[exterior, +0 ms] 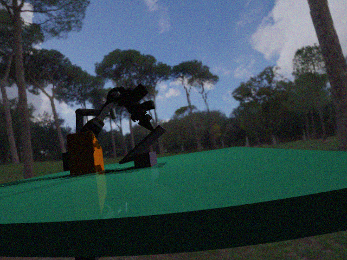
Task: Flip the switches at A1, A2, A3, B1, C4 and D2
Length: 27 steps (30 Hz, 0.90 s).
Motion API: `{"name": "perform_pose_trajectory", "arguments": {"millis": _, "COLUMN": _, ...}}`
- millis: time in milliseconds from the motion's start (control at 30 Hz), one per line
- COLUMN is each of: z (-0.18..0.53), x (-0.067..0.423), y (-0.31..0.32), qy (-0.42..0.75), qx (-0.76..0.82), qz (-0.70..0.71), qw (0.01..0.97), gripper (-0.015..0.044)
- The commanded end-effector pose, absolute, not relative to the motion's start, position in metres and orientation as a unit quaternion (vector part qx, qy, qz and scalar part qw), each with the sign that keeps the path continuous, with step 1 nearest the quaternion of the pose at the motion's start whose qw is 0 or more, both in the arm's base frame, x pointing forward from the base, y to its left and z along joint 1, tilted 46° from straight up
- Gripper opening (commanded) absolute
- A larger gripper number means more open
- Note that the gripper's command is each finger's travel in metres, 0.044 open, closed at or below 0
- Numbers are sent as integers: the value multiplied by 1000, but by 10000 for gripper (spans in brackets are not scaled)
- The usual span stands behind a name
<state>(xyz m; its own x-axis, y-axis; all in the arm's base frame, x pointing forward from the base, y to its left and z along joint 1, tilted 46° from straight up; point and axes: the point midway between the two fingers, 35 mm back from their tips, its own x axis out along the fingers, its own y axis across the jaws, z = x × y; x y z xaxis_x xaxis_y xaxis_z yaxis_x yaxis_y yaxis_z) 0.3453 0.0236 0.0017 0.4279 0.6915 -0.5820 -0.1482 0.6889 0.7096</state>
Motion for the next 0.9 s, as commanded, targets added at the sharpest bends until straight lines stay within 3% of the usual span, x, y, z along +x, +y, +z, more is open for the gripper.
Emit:
{"name": "perform_pose_trajectory", "arguments": {"millis": 0, "z": 1, "x": 345, "y": 23, "qy": 466, "qx": 293, "qz": 262, "qw": 793, "gripper": 0}}
{"name": "perform_pose_trajectory", "arguments": {"millis": 867, "z": -1, "x": 347, "y": 25, "qy": 466, "qx": 293, "qz": 262, "qw": 793, "gripper": 0}}
